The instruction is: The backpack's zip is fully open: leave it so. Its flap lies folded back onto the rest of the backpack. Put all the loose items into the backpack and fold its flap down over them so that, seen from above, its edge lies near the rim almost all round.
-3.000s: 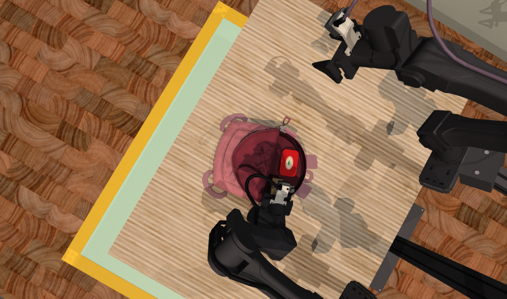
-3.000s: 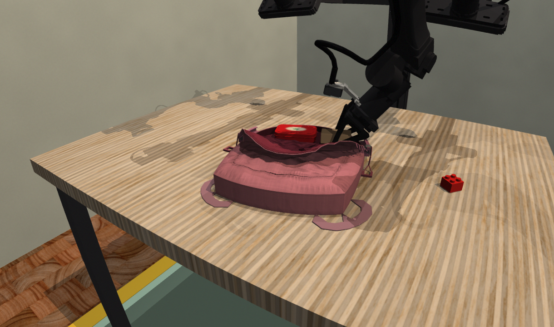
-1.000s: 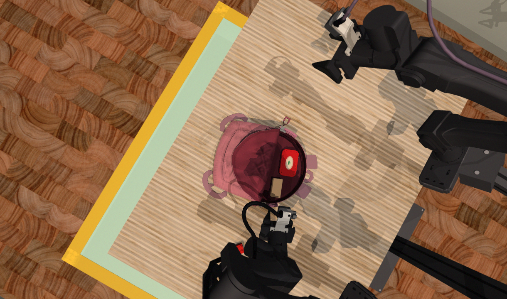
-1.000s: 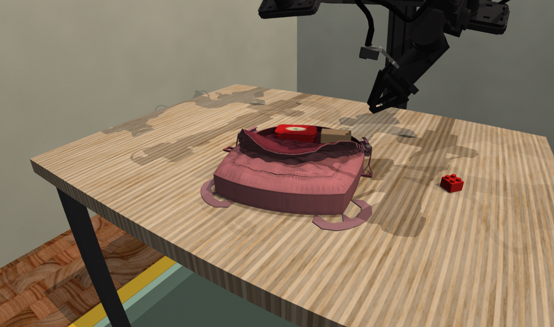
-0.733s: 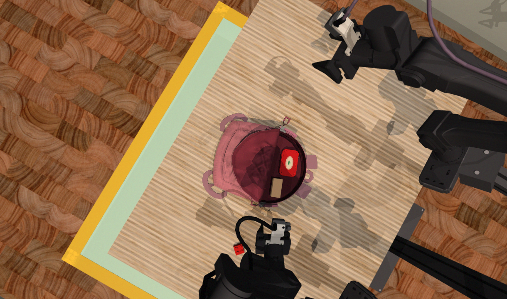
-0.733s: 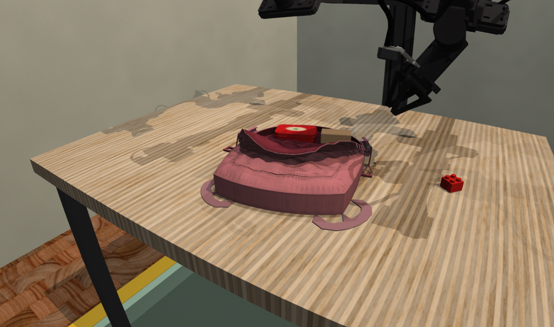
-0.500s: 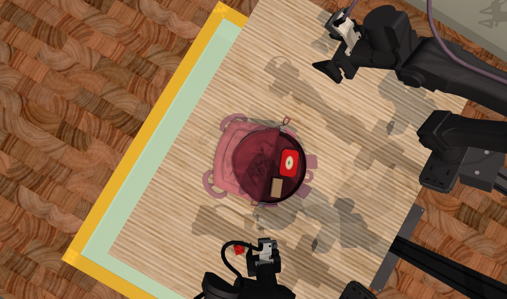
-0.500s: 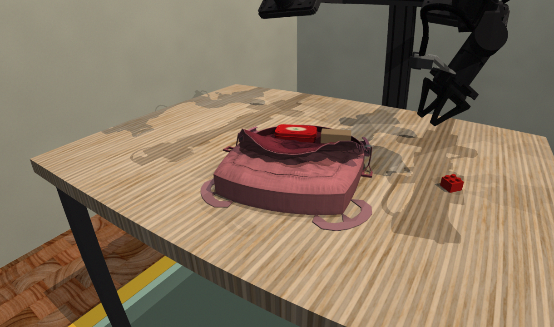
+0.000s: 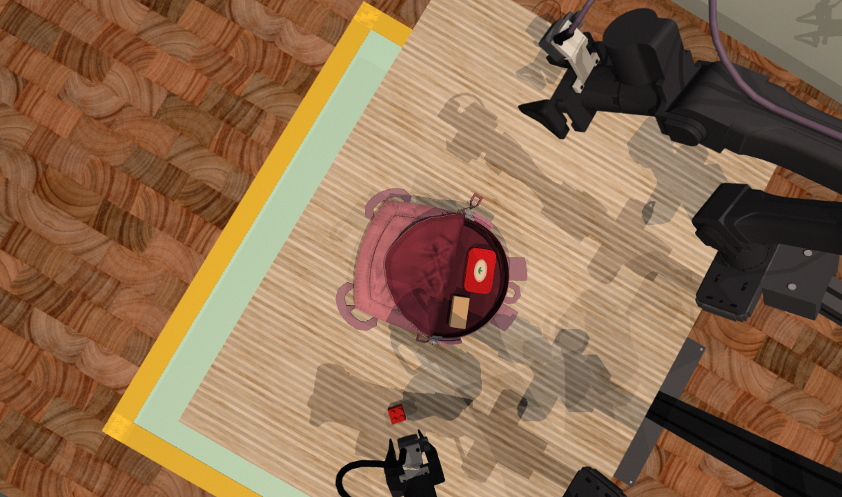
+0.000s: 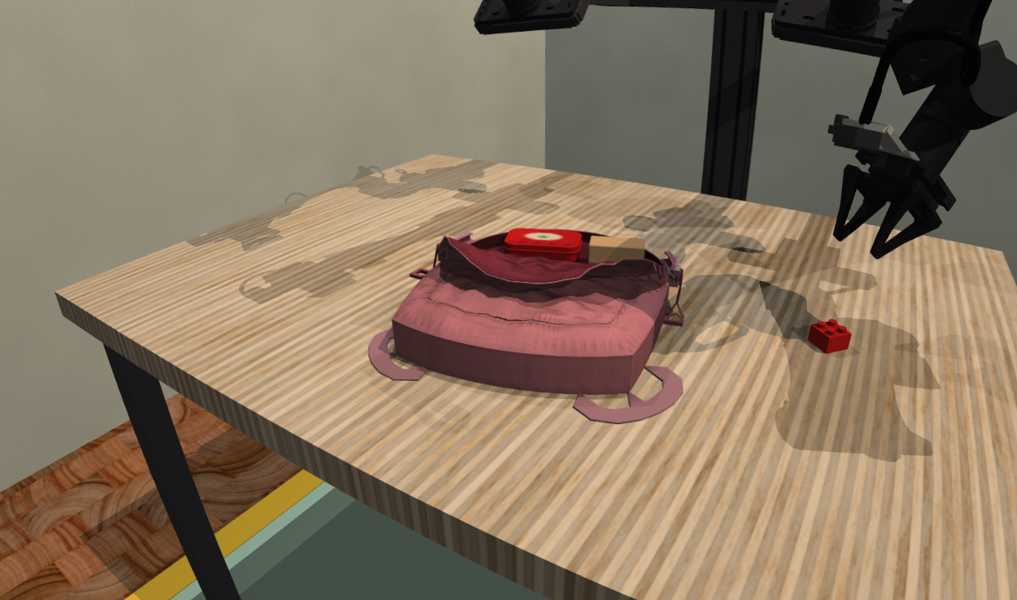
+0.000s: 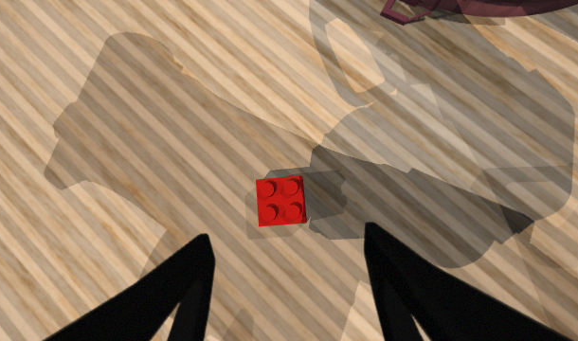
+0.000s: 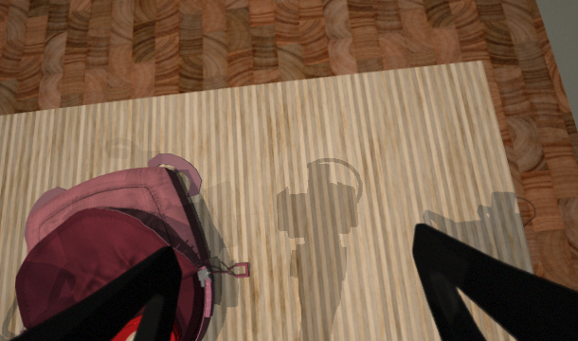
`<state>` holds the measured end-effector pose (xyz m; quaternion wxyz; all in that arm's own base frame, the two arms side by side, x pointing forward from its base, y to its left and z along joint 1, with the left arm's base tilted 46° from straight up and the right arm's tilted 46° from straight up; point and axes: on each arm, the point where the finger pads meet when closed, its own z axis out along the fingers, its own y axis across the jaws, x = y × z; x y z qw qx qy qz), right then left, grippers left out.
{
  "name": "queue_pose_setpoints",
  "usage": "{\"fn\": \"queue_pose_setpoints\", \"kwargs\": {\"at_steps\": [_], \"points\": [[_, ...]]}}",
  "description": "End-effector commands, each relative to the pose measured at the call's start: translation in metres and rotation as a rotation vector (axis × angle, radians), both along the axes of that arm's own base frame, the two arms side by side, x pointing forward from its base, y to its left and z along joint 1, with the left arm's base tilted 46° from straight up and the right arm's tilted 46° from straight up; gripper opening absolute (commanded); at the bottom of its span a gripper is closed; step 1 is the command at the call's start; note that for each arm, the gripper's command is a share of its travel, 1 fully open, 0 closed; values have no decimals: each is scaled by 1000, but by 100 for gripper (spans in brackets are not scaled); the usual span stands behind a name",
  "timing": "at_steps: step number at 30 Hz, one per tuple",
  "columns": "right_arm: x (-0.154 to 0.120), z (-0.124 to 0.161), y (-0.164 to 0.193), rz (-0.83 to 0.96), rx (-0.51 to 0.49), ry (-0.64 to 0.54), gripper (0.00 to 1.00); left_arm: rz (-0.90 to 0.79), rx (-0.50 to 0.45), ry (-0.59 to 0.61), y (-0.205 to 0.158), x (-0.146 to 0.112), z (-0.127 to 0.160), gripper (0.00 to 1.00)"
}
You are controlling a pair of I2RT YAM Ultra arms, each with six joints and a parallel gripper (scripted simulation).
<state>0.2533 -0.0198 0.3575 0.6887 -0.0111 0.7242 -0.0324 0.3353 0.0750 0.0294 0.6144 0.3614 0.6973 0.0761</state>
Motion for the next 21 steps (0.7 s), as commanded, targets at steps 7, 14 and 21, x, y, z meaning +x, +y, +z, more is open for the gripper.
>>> {"fn": "queue_pose_setpoints", "kwargs": {"at_steps": [7, 14, 21], "points": [[-3, 25, 0, -3, -13, -52, 90, -27, -36, -16, -3, 54, -12, 59], [-3, 25, 0, -3, -13, -52, 90, -27, -40, -7, -3, 48, -11, 59], [-3, 25, 0, -3, -13, -52, 90, -27, -36, -17, -1, 63, -21, 59]]}}
